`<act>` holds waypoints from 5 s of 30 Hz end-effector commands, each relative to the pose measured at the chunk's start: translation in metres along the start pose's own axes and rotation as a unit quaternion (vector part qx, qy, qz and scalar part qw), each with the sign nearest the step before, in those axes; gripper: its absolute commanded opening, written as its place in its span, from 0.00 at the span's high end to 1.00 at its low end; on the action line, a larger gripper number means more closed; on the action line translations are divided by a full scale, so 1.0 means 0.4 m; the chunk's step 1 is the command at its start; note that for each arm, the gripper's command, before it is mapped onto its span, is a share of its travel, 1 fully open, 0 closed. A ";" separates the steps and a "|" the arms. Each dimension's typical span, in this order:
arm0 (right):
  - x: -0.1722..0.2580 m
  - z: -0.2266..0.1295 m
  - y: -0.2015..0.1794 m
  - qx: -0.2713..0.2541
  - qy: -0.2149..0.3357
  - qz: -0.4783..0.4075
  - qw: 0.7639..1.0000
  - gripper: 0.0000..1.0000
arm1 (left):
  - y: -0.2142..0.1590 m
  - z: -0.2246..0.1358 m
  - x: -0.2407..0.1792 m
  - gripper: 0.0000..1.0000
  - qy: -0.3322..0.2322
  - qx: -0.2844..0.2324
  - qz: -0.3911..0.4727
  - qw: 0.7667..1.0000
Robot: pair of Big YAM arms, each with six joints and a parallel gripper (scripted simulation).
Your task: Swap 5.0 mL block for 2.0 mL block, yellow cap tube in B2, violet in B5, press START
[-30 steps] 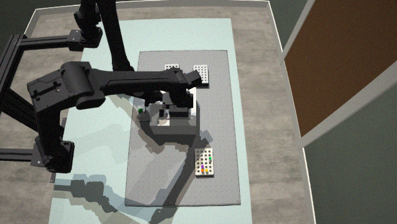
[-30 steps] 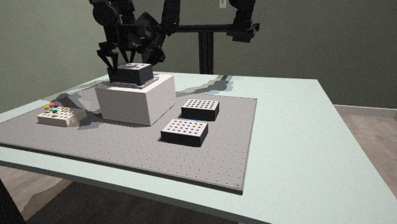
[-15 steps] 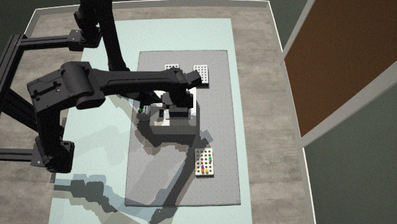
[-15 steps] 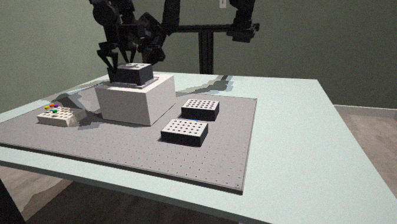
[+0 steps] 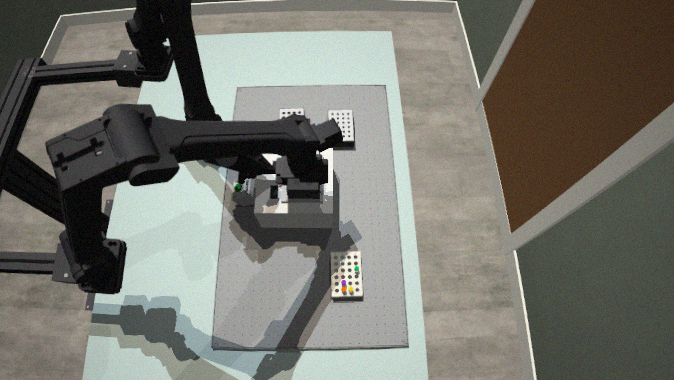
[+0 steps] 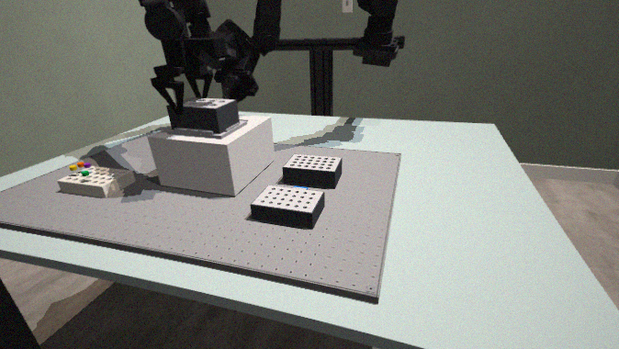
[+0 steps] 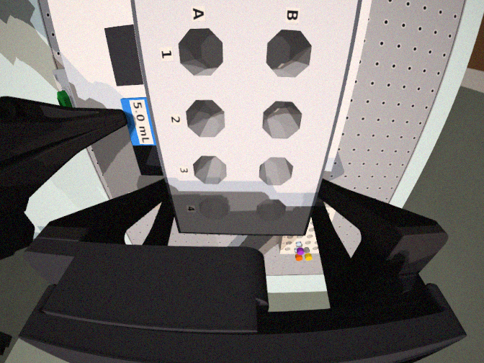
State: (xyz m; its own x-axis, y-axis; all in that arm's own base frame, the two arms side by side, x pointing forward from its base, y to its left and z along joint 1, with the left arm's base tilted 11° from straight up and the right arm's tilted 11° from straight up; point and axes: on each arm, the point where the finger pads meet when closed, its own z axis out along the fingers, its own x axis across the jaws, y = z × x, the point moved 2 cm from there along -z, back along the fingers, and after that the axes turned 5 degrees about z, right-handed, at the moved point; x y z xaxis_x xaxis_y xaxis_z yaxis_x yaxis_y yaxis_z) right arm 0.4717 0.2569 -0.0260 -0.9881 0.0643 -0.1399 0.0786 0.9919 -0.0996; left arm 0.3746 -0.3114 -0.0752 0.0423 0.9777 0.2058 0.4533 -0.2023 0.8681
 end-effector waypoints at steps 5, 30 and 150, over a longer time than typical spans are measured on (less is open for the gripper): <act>-0.046 -0.061 0.007 -0.018 -0.026 0.004 0.999 1.00 | 0.063 0.035 0.030 1.00 0.019 -0.011 -0.017 1.000; -0.046 -0.061 0.007 -0.018 -0.026 0.004 0.999 1.00 | -0.010 -0.006 -0.029 1.00 -0.009 0.001 -0.001 1.000; -0.046 -0.061 0.007 -0.018 -0.026 0.004 0.999 1.00 | 0.019 0.034 -0.012 1.00 0.002 -0.009 -0.025 1.000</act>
State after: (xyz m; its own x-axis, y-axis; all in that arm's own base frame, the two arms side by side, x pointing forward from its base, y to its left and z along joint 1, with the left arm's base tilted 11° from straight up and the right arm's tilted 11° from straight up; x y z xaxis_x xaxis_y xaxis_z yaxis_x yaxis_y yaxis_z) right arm 0.4718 0.2569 -0.0260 -0.9880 0.0639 -0.1405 0.0784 0.9919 -0.1002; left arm 0.3773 -0.3092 -0.0771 0.0343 0.9774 0.2086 0.4528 -0.2013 0.8686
